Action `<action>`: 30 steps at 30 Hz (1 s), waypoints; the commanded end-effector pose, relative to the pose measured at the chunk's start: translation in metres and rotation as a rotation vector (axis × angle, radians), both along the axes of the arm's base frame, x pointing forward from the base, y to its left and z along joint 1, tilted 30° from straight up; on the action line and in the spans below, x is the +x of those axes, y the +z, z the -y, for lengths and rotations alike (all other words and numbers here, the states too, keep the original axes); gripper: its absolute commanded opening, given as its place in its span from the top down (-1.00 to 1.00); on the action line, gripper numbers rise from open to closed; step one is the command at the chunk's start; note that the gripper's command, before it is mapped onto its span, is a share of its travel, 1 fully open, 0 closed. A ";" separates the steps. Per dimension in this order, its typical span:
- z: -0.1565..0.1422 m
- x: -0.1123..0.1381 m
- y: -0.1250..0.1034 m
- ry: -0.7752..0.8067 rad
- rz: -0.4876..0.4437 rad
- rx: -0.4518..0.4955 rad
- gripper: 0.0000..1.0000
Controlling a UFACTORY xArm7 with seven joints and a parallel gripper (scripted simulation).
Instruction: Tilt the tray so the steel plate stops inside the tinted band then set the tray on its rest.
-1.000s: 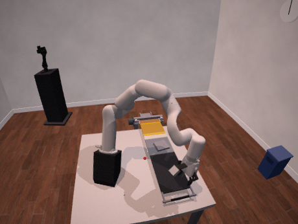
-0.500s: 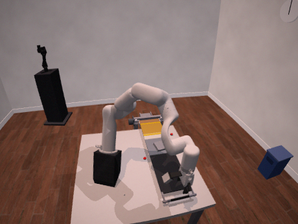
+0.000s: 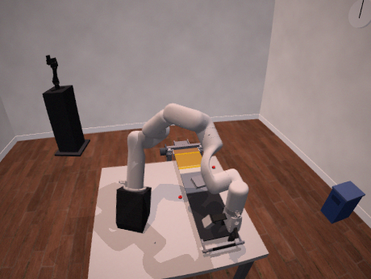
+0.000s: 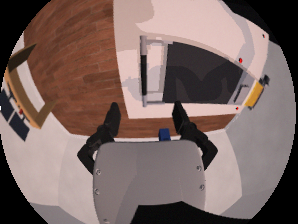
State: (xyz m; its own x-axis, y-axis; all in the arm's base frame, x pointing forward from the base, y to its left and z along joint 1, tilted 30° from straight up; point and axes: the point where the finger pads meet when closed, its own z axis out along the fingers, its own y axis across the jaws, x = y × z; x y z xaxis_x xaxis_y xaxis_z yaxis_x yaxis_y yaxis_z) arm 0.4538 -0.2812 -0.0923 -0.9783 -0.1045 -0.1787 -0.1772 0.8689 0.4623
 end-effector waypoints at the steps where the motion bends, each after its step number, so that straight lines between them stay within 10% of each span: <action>1: 0.003 0.000 0.002 -0.002 0.003 -0.004 -1.00; 12: -0.022 0.005 -0.042 -0.004 0.000 -0.005 -1.00; 13: -0.022 0.005 -0.042 -0.004 0.000 -0.005 0.19; 30: -0.022 0.005 -0.042 -0.004 0.000 -0.005 0.19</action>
